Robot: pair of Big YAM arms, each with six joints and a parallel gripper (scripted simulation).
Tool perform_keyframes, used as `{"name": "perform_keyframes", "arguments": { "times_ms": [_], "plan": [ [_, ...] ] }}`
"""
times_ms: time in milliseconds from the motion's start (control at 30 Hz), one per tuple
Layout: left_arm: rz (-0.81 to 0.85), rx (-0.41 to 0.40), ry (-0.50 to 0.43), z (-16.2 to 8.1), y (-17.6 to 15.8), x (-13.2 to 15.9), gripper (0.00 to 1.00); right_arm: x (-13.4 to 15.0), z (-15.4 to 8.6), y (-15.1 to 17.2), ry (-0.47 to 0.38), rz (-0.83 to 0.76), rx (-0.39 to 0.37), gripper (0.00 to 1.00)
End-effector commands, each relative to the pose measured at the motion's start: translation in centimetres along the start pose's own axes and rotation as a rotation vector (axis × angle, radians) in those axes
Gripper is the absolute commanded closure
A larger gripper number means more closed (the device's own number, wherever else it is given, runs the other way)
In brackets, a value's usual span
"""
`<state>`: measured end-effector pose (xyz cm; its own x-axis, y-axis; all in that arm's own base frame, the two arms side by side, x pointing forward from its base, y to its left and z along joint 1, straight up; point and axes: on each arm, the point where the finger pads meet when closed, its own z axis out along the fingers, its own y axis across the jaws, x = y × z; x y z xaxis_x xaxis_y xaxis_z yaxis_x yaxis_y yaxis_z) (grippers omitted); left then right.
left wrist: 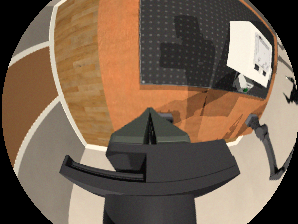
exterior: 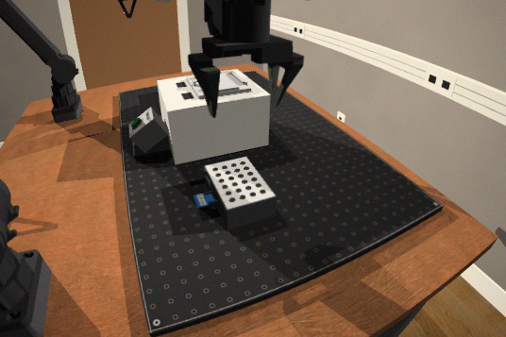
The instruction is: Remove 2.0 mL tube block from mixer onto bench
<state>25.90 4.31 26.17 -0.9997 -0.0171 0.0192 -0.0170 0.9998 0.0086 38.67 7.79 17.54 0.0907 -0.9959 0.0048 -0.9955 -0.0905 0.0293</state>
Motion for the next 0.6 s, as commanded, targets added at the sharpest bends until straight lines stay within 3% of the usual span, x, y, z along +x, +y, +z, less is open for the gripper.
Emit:
{"name": "perform_keyframes", "arguments": {
  "times_ms": [0,367,567],
  "plan": [
    [0.002,-0.010,-0.053,-2.2,0.3,-0.9,1.00,-0.1,-2.3,-1.4,-0.005,-0.010,0.046,0.00],
    [0.002,-0.003,-0.011,-0.5,0.1,0.0,1.00,-0.1,-5.5,-1.4,-0.009,-0.009,0.074,0.00],
    [0.002,-0.001,0.005,0.1,0.1,0.3,1.00,-0.1,-5.3,-1.3,-0.007,-0.009,0.059,0.00]
  ]
}}
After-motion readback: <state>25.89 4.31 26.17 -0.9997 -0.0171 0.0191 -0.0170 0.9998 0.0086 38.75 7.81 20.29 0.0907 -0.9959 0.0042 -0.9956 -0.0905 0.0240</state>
